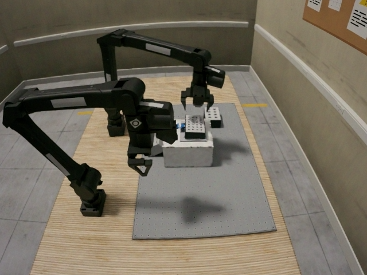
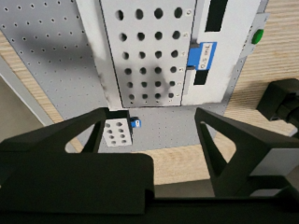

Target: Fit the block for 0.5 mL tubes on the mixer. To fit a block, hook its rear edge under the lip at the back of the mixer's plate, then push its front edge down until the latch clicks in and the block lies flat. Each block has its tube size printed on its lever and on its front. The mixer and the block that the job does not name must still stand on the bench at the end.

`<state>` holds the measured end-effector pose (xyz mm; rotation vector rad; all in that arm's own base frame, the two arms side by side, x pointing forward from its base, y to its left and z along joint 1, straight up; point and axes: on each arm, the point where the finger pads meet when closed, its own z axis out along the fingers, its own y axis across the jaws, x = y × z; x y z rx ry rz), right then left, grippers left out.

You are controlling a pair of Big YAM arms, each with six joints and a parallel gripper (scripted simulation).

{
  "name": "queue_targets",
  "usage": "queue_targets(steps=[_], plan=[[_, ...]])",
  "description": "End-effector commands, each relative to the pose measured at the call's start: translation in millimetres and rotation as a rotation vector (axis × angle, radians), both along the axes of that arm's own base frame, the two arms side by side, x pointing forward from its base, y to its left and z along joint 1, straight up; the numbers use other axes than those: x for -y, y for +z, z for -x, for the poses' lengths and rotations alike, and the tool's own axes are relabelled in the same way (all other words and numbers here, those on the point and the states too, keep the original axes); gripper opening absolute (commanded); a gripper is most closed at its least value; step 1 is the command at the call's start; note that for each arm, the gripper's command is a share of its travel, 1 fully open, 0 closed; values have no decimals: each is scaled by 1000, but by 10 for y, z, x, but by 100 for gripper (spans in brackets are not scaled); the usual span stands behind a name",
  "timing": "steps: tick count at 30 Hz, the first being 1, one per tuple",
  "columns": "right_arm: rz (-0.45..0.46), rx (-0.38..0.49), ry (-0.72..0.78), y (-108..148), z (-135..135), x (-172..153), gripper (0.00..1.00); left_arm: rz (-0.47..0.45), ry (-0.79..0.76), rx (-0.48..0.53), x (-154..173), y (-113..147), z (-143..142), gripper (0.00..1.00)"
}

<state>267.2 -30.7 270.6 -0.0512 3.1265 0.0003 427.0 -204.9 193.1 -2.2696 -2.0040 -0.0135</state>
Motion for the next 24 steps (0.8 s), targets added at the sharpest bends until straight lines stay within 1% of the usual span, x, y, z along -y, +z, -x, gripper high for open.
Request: queue_targets(steps=[1,5,10,11,20,22,24], plan=[[5,55,-14,196,-111,11,100,5,-22,8,82,-42,-33,100],[5,57,-14,204,-114,11,100,1,-22,1,70,-68,-10,100],[5,62,-14,224,-122,12,100,4,-21,6,37,-32,44,100],[6,62,-14,228,-124,12,100,9,13,11,71,-20,70,0],[6,71,-14,265,-138,13,100,10,221,42,253,22,213,0],[6,71,-14,265,-138,13,100,10,221,42,253,22,213,0],[6,72,-14,272,-141,14,100,-5,267,25,196,-38,218,0]])
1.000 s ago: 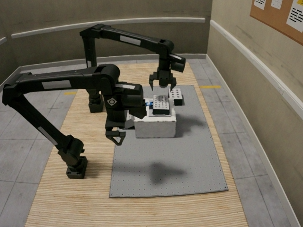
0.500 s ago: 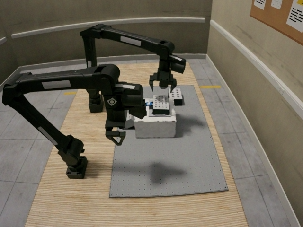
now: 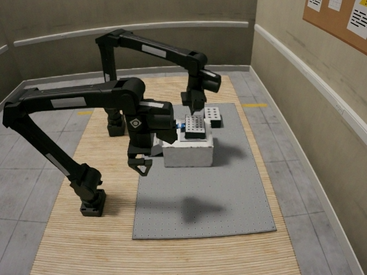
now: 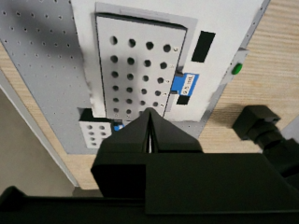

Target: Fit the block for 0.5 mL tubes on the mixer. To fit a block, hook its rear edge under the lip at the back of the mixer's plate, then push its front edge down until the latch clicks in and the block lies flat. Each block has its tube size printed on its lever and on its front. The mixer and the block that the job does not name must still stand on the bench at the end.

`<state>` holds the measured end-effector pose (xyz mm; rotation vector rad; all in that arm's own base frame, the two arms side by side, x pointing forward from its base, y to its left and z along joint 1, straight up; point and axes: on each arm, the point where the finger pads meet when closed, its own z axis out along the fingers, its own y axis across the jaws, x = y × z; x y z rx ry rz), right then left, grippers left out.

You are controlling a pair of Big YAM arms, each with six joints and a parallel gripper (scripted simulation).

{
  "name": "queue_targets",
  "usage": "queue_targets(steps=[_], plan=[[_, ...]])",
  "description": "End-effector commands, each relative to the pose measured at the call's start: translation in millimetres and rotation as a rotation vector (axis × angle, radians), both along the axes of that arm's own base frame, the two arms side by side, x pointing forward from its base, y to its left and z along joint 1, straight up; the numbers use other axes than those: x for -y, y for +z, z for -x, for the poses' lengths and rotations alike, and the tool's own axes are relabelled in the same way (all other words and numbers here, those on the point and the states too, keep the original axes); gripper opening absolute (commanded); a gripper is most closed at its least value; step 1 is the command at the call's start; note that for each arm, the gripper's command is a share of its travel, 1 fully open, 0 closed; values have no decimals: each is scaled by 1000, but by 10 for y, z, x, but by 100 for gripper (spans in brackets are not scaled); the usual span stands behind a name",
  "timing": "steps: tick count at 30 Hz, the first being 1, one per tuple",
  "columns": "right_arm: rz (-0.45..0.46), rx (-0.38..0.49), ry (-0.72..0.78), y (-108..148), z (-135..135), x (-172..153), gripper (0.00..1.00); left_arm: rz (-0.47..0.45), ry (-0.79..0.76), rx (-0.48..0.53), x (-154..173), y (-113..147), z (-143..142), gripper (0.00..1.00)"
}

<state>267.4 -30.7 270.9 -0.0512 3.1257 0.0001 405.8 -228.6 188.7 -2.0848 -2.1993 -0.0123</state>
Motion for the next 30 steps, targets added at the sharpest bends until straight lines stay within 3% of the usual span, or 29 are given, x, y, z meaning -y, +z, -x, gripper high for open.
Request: queue_targets(steps=[1,10,16,21,30], plan=[[6,72,-14,272,-140,14,100,-4,117,7,-59,-15,7,0],[3,42,-13,155,-79,6,100,-12,296,16,20,26,110,0],[1,26,-13,92,-45,2,100,8,363,51,55,106,29,0],[-1,9,-13,28,-8,-2,100,13,505,60,17,98,-92,0],[3,42,-13,161,-75,5,100,-6,663,51,107,35,159,0]])
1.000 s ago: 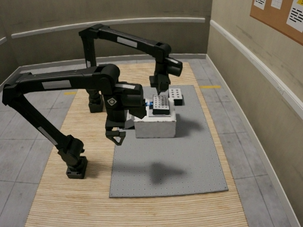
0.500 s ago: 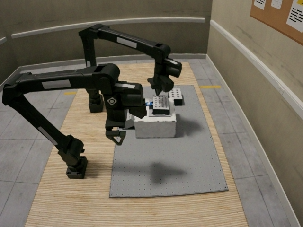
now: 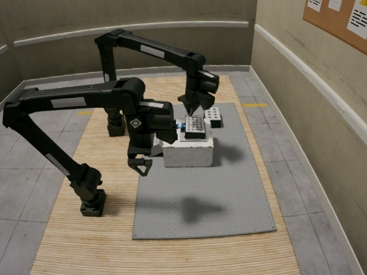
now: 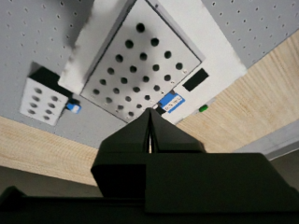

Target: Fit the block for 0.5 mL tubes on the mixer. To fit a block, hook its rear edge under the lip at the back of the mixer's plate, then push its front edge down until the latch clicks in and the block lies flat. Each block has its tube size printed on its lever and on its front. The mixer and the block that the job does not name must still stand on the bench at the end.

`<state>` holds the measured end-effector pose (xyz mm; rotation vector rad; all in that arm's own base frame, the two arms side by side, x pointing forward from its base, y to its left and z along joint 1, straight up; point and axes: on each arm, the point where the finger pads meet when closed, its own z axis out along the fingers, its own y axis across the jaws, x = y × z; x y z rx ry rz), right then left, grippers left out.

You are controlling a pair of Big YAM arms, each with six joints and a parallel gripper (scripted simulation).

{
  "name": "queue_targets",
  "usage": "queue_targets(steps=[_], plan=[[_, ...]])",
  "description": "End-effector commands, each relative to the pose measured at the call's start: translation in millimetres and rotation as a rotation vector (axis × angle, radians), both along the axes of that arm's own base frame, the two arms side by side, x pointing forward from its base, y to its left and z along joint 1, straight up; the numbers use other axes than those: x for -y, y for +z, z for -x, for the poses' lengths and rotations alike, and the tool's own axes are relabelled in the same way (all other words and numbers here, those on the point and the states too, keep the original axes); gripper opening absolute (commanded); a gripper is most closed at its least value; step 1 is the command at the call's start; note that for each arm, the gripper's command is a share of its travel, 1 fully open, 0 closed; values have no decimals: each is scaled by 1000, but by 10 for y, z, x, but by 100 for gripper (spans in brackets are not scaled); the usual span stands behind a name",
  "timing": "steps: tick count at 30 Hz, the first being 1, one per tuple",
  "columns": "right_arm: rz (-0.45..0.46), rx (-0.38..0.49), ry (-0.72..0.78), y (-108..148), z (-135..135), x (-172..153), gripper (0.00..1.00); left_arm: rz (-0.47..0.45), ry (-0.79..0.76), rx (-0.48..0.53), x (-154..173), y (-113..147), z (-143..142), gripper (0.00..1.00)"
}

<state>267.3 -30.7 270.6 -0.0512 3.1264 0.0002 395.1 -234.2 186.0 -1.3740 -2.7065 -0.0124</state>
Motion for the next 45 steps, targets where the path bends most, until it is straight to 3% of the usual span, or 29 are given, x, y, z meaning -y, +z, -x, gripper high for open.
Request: queue_targets(steps=[1,8,14,31,41,45], plan=[[3,42,-13,164,-77,5,100,8,86,31,52,61,53,0],[4,51,-13,199,-93,7,100,4,251,38,-30,53,-64,0],[4,56,-13,224,-103,7,100,1,367,46,109,69,126,0],[5,68,-13,277,-123,9,100,-16,694,50,59,20,84,0],[2,38,-13,161,-63,2,100,-1,829,74,110,122,83,0],[0,22,-13,99,-29,-2,100,-15,927,65,38,-16,89,0]])
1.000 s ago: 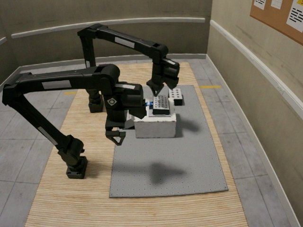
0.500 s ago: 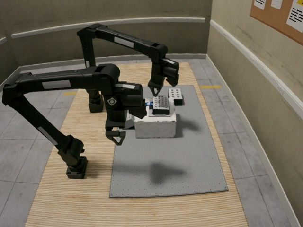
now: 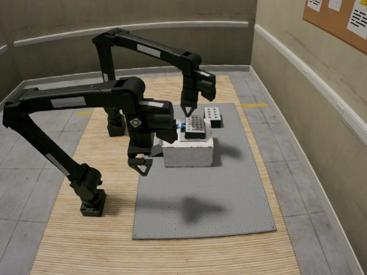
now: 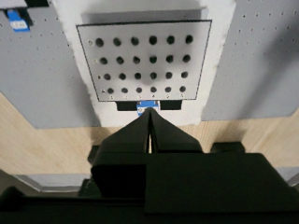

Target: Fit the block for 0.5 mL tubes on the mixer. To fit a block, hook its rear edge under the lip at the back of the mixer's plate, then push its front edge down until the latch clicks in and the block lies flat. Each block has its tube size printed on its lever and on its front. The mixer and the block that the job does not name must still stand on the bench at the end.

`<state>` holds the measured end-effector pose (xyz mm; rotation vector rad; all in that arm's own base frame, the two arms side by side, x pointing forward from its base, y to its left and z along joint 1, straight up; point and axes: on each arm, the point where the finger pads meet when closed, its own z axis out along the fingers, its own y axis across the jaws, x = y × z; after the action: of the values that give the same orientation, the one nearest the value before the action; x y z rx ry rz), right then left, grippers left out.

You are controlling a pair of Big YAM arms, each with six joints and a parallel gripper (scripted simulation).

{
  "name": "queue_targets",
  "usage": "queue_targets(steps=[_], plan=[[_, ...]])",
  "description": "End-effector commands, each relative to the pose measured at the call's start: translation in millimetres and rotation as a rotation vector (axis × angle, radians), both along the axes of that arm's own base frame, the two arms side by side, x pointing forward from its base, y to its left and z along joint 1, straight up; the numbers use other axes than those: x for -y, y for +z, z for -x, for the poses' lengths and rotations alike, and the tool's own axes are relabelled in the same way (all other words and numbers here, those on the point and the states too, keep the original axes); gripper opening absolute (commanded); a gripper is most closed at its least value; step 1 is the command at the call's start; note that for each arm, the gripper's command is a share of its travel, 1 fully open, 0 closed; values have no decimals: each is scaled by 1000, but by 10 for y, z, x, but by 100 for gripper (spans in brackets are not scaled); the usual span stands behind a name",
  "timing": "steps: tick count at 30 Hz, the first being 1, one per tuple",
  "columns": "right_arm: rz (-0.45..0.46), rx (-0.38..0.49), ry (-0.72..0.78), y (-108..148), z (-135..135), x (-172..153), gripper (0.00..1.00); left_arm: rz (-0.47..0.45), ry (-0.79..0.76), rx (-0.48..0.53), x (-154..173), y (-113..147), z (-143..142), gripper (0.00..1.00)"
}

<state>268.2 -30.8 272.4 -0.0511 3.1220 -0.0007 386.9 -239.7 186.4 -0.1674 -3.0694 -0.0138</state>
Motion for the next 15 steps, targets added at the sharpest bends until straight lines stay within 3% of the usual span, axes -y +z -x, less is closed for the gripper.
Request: queue_targets(steps=[1,8,15], plan=[[-1,13,-12,66,-10,-4,100,2,100,14,-41,-59,-5,0],[-2,2,-12,25,14,-7,100,-9,72,-1,-112,-214,-52,0],[1,31,-12,140,-45,-1,100,-8,18,-12,-9,-369,37,0]])
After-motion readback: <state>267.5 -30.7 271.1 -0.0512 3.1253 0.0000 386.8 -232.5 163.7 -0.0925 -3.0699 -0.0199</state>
